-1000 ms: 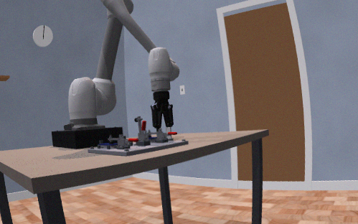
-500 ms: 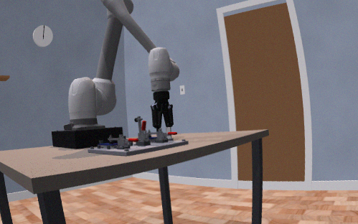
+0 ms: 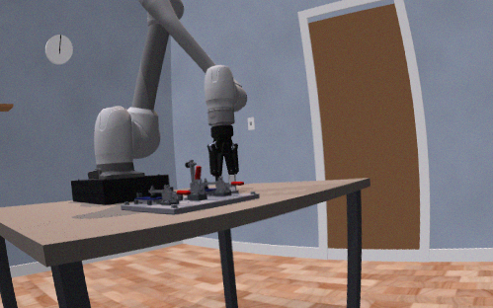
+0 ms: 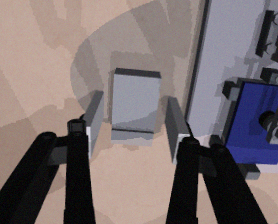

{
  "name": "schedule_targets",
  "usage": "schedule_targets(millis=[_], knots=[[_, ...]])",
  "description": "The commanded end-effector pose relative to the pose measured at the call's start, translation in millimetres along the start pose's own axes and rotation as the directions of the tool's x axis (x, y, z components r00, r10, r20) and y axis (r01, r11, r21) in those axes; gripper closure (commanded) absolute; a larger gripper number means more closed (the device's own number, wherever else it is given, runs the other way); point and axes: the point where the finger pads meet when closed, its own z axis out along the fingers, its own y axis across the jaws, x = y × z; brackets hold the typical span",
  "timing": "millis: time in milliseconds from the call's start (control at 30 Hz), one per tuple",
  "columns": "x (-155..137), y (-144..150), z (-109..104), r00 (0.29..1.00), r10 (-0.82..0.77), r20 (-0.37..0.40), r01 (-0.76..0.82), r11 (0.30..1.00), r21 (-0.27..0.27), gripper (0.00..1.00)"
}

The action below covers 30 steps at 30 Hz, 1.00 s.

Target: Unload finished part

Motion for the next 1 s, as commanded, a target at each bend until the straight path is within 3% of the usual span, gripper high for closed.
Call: schedule_targets(millis=[0,333,967], knots=[[0,0,-1,1.000,0.000,0.000,0.000,1.000,0.000,0.60],[0,0,-13,1.000,0.000,0.000,0.000,1.000,0.000,0.60],[0,0,-77,1.000,0.000,0.000,0.000,1.000,0.000,0.60]])
